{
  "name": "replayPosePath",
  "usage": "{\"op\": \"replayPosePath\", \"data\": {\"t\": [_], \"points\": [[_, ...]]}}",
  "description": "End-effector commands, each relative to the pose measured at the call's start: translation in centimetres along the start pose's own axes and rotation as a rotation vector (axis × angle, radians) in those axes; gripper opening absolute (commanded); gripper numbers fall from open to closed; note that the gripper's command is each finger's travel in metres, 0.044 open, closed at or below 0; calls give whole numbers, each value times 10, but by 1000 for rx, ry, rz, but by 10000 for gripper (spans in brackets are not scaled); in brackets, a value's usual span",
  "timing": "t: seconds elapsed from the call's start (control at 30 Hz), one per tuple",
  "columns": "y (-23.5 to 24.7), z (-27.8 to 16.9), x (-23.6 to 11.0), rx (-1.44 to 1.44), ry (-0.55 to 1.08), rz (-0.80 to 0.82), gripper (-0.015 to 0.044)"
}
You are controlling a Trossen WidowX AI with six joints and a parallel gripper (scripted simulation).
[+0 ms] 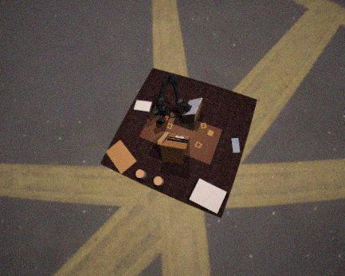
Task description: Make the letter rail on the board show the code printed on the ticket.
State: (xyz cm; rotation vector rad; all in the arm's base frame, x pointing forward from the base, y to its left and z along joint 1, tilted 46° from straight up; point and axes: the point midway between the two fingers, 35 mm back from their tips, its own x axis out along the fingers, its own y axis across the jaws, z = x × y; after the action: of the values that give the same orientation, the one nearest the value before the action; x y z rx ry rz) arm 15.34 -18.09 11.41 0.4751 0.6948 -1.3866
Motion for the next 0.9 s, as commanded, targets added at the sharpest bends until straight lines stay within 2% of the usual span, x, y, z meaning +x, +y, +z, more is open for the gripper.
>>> {"op": "replayPosePath", "data": {"t": [0.0,0.4,0.87], "points": [[0,-1,2,-5,3,2,340],[0,-1,19,-5,2,2,340],[0,-1,19,-5,2,2,333]]}}
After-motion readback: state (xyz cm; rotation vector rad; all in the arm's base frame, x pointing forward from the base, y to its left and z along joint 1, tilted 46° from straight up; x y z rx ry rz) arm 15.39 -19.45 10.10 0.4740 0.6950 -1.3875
